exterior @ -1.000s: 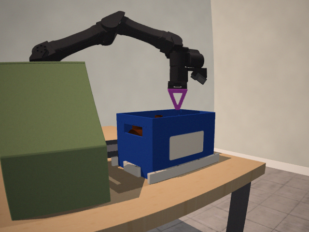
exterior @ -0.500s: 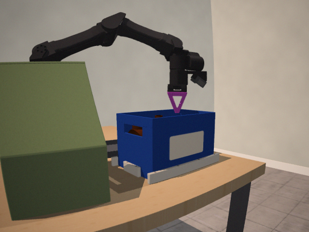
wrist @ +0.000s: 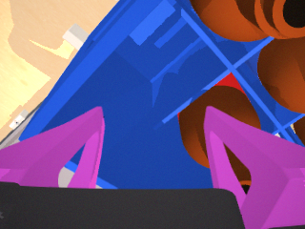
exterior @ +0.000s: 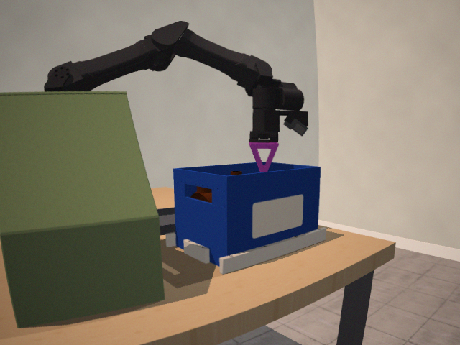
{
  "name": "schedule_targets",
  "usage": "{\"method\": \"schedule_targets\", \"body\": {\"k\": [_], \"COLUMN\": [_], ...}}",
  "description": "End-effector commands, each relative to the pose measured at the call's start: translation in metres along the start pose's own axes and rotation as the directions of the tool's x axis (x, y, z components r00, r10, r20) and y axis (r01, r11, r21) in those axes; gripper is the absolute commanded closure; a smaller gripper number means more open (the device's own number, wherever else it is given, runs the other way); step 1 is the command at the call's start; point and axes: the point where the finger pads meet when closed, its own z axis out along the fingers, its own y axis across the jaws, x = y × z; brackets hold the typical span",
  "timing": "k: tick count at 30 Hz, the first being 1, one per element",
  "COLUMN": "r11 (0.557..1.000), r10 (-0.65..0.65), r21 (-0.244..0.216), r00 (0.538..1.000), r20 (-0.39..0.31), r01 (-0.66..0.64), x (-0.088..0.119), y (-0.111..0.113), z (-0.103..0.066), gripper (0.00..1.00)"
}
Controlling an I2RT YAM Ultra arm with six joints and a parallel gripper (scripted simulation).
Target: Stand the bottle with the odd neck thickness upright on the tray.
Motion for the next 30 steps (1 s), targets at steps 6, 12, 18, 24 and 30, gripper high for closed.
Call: {"method": "schedule_targets", "body": {"k": [6, 12, 18, 24, 30], "r11": [1.000, 1.000, 1.000, 1.000, 1.000], "r10": [0.008, 0.012, 0.004, 0.009, 0.009], "r21": [-0.024, -0.017, -0.023, -0.022, -0.022], "r00": [0.999, 1.000, 0.999, 0.999, 0.999], "r20": [0.034, 0.026, 0.035, 0.033, 0.033], "r01": [-0.007, -0.011, -0.003, -0.009, -0.009], "x": [-0.008, -0.008, -0.010, -0.010, -0.010], "y": [0.002, -0.001, 0.003, 0.001, 0.000], "z": [-0.007, 0.003, 0.001, 0.002, 0.002], "gripper": [0.39, 0.39, 0.39, 0.39, 0.39]}}
